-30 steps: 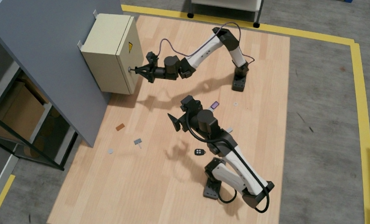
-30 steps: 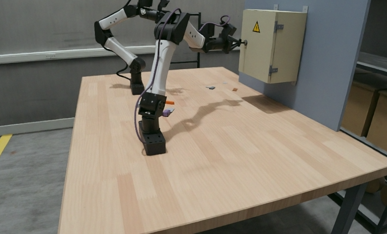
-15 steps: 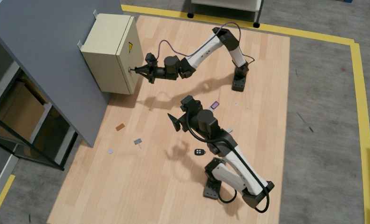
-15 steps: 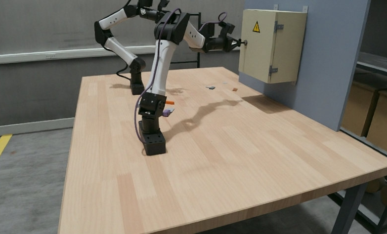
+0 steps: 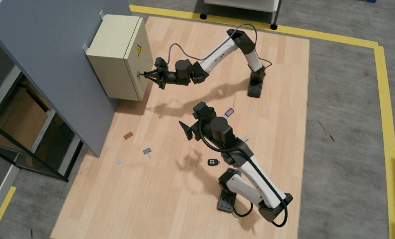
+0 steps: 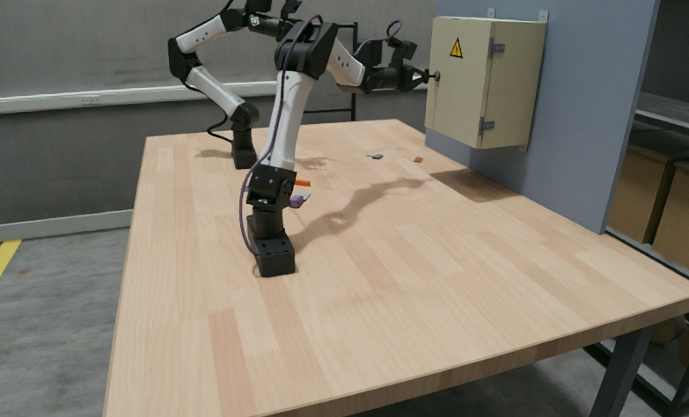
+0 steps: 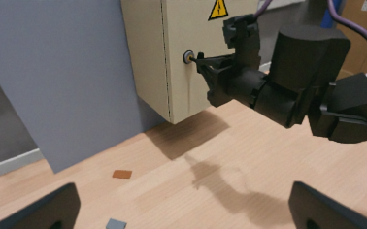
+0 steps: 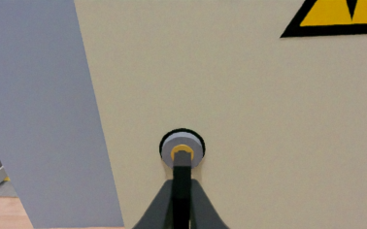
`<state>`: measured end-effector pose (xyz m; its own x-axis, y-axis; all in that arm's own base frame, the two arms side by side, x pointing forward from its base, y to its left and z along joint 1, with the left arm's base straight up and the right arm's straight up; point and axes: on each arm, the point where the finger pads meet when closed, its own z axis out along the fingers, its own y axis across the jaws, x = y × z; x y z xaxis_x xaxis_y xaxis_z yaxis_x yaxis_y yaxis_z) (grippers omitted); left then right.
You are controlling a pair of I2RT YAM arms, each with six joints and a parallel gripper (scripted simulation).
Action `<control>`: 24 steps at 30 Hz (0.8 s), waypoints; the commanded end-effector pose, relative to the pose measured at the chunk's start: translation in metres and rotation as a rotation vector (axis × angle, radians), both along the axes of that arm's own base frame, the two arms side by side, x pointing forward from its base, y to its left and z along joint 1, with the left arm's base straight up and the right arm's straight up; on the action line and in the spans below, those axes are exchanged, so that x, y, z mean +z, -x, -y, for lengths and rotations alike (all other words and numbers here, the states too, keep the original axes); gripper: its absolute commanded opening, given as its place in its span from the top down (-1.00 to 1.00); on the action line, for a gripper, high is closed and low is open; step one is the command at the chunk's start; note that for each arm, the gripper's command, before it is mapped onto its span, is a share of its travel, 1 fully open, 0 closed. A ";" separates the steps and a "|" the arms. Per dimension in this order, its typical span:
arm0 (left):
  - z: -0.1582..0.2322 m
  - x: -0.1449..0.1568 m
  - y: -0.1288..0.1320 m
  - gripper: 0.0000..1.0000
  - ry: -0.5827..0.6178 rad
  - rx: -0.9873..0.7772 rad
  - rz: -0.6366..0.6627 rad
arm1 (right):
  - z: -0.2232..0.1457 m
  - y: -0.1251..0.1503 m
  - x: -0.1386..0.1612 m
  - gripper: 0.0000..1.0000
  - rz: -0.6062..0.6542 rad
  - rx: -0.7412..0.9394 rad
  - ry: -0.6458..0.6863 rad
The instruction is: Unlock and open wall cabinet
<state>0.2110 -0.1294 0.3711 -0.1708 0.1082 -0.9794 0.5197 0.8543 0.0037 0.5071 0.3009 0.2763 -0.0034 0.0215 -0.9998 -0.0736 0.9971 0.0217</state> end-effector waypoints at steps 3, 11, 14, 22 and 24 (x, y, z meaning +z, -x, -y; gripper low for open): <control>0.002 0.004 0.001 -1.00 0.008 -0.012 0.005 | -0.005 0.000 0.004 0.98 0.010 0.020 0.020; 0.002 0.004 0.001 -1.00 0.008 -0.012 0.005 | 0.011 0.026 0.013 0.98 0.026 0.134 0.000; 0.002 0.004 0.001 -1.00 0.008 -0.012 0.005 | 0.013 0.032 0.012 0.98 0.026 0.166 0.001; 0.002 0.004 0.001 -1.00 0.008 -0.012 0.005 | 0.024 0.052 0.010 0.98 0.019 0.276 0.007; 0.002 0.004 0.001 -1.00 0.008 -0.012 0.005 | 0.028 0.058 0.009 0.98 0.016 0.308 0.009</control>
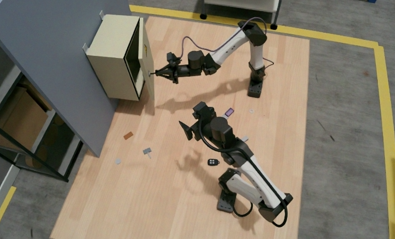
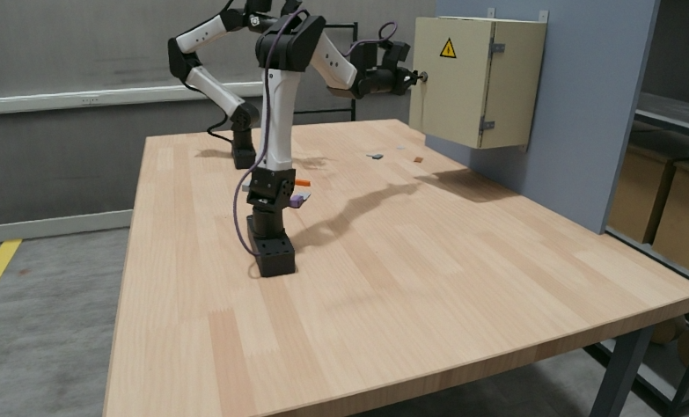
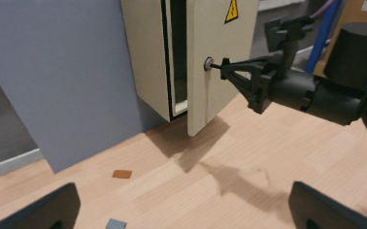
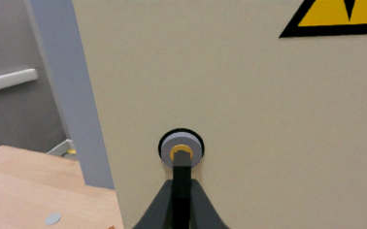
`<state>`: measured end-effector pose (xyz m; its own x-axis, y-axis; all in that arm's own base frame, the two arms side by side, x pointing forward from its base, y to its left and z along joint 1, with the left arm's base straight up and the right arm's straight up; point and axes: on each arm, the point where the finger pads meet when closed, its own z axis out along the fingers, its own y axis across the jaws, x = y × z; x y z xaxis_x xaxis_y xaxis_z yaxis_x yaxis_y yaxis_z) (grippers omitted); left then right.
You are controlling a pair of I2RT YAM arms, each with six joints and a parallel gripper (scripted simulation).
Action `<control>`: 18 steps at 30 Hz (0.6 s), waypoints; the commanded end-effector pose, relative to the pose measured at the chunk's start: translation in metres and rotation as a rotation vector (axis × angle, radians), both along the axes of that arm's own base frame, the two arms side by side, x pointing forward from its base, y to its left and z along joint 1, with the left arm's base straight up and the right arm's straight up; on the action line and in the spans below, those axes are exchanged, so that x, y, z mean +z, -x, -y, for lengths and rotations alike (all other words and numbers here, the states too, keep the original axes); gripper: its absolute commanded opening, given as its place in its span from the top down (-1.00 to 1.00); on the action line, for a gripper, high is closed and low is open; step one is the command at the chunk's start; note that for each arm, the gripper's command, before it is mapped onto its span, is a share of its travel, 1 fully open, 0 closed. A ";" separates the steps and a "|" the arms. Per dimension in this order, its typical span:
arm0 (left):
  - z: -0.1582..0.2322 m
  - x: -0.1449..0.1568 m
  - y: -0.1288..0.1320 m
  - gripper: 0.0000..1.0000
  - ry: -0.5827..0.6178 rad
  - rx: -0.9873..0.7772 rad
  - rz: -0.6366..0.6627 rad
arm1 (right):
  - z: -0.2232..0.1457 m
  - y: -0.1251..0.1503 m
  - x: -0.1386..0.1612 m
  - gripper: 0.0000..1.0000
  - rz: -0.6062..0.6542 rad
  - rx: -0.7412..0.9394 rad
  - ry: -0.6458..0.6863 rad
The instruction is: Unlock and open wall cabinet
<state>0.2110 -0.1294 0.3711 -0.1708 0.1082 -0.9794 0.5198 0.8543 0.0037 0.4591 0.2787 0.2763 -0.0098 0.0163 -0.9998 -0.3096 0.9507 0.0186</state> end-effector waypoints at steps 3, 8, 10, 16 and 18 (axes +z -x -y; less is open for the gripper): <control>0.002 0.009 0.002 -1.00 0.012 -0.013 0.009 | 0.011 0.017 0.005 0.98 0.011 0.114 0.008; 0.002 0.008 0.002 -1.00 0.011 -0.010 0.001 | 0.017 0.025 0.004 0.98 0.010 0.162 0.008; 0.003 0.011 0.002 -1.00 0.015 -0.007 0.007 | 0.021 0.030 0.004 0.98 0.010 0.194 0.008; 0.005 0.015 0.004 -1.00 0.011 -0.006 -0.001 | 0.034 0.044 0.000 0.98 -0.004 0.287 0.014; 0.006 0.017 0.005 -1.00 0.011 -0.006 -0.001 | 0.038 0.048 0.000 0.98 -0.004 0.310 0.014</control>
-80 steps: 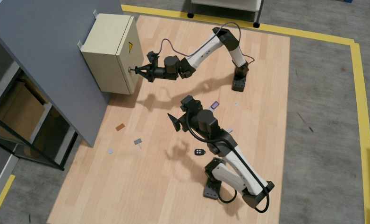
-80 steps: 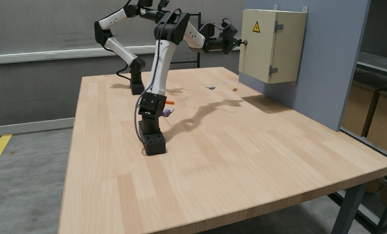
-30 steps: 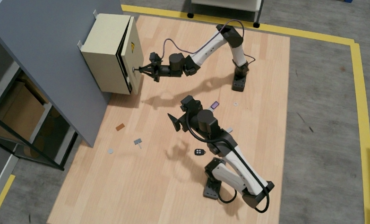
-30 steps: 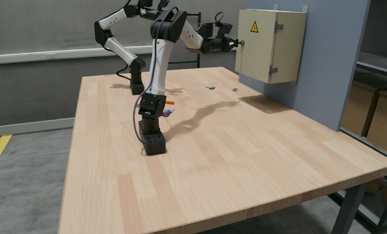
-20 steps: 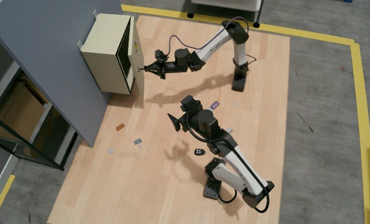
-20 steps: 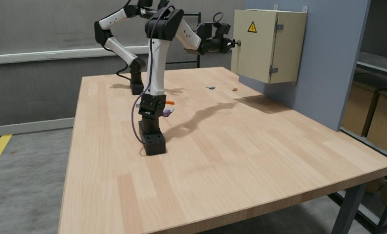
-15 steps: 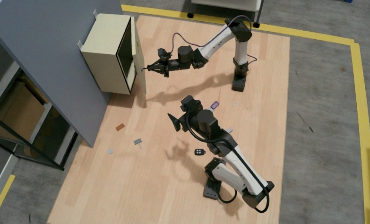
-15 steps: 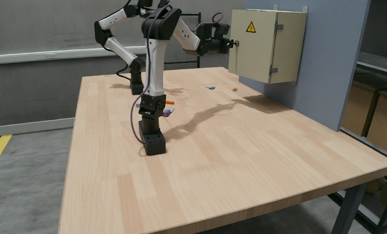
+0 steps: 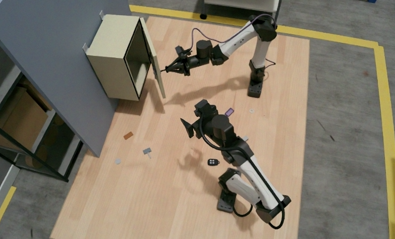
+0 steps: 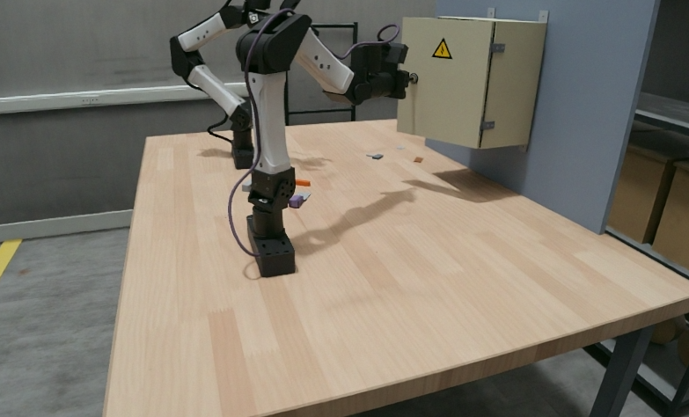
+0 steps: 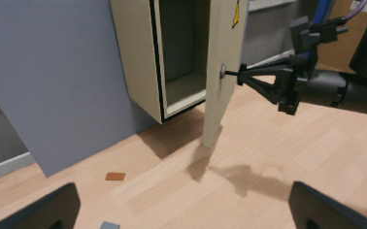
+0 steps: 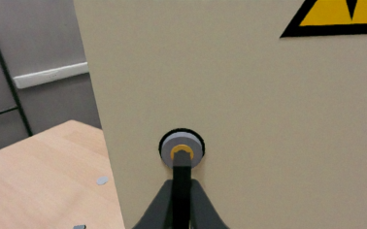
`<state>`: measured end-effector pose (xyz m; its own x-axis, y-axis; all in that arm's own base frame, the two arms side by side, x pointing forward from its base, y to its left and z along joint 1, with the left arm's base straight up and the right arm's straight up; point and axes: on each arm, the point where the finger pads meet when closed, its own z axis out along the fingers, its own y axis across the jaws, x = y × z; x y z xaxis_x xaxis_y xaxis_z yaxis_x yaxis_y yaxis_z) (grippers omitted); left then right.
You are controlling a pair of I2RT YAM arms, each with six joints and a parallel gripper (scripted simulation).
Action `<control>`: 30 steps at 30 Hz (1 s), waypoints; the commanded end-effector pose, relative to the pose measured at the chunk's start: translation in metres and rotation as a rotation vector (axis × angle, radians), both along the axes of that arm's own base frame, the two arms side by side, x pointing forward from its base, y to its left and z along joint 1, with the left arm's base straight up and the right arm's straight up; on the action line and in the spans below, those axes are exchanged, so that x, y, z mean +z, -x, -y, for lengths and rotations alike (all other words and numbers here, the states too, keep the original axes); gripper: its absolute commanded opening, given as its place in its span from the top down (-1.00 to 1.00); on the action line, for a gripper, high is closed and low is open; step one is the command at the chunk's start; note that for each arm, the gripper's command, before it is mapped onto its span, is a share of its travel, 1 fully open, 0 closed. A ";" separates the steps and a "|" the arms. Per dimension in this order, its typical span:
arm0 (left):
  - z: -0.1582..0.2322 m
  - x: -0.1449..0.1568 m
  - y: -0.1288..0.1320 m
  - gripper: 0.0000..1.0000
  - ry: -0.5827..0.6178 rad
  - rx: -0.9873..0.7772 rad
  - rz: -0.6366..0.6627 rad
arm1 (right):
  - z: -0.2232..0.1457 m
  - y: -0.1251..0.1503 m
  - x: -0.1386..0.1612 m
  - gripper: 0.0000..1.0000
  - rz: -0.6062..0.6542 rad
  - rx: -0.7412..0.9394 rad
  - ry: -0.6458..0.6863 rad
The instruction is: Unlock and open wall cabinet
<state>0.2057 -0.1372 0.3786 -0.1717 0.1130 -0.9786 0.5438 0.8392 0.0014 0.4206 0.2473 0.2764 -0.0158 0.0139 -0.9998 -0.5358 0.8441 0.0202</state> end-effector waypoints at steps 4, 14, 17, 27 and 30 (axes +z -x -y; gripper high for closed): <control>0.000 0.013 0.001 -1.00 0.010 0.022 0.002 | 0.009 0.011 -0.001 0.98 0.001 0.076 0.022; 0.003 0.019 0.003 -1.00 0.010 0.022 0.002 | 0.008 0.011 -0.004 0.98 -0.003 0.077 0.024; 0.004 0.021 0.004 -1.00 0.011 0.022 0.003 | 0.008 0.011 -0.004 0.75 -0.003 0.077 0.024; 0.007 0.028 0.006 -1.00 0.011 0.022 0.003 | 0.028 0.036 -0.006 0.26 -0.006 0.075 0.031; 0.008 0.029 0.007 -1.00 0.011 0.022 0.003 | 0.039 0.050 -0.006 0.26 -0.006 0.075 0.032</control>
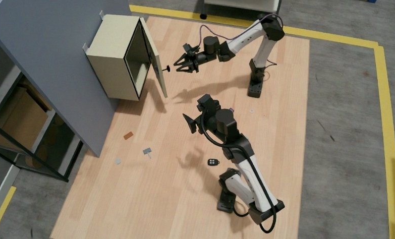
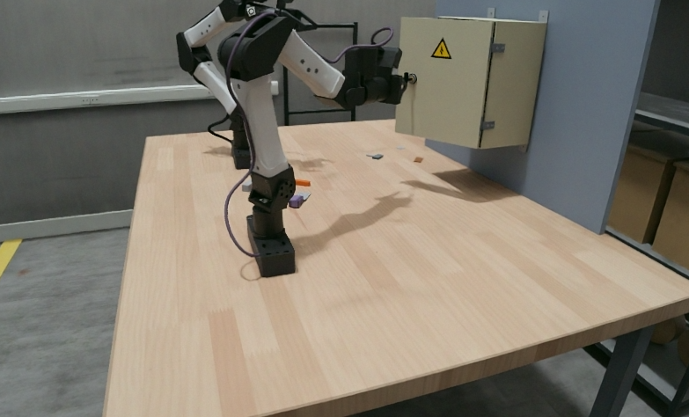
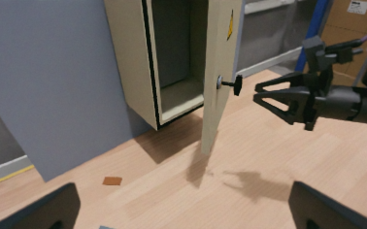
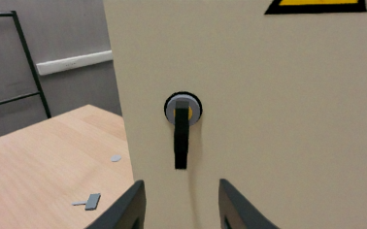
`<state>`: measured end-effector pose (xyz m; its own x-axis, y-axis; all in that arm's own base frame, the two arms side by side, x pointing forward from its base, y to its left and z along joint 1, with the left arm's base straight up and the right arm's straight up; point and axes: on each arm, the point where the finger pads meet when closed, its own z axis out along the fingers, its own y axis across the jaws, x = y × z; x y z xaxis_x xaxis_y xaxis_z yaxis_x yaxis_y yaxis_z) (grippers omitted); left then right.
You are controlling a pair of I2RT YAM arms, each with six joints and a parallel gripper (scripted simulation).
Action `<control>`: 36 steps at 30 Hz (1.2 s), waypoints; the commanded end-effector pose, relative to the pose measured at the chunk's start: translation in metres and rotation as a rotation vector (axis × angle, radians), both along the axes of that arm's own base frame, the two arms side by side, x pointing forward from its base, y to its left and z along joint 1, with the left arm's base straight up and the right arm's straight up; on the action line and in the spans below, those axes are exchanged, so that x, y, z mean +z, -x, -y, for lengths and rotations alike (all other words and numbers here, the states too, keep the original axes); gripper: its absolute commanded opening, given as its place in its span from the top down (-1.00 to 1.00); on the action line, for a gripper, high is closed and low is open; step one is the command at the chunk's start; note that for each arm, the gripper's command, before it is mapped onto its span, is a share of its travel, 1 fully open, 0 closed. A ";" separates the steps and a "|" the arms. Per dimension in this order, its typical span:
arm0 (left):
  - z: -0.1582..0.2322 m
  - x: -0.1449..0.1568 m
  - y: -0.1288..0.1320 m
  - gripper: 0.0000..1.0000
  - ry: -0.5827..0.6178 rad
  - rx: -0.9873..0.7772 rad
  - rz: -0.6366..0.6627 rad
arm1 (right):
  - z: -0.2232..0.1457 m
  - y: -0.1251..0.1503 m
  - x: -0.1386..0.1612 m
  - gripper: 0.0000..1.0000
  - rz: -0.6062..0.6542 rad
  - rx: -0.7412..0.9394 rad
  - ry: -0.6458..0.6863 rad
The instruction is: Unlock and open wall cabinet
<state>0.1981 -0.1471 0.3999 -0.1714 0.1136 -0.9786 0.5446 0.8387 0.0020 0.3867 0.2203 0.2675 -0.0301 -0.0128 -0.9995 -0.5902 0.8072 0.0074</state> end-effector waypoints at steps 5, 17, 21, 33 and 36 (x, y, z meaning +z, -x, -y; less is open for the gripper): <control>-0.001 0.012 0.000 -1.00 0.018 0.023 0.009 | 0.029 0.041 0.001 0.26 -0.002 0.009 -0.007; 0.011 0.035 0.003 -1.00 0.103 -0.055 0.135 | 0.018 0.042 0.008 0.26 -0.063 0.009 0.030; 0.015 0.048 0.009 -1.00 0.174 -0.105 0.227 | -0.007 0.061 0.031 0.26 -0.123 0.063 0.080; 0.019 0.051 0.015 -1.00 0.254 -0.157 0.327 | -0.043 0.163 0.153 0.26 -0.107 0.271 0.108; 0.019 0.048 0.014 -1.00 0.254 -0.158 0.329 | -0.040 0.194 0.179 0.26 -0.100 0.328 0.115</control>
<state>0.1877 -0.1646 0.4358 0.1061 -0.0961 -0.9897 0.6498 0.7601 -0.0042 0.2174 0.2739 0.4350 -0.0500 -0.0653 -0.9966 -0.8201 0.5722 0.0037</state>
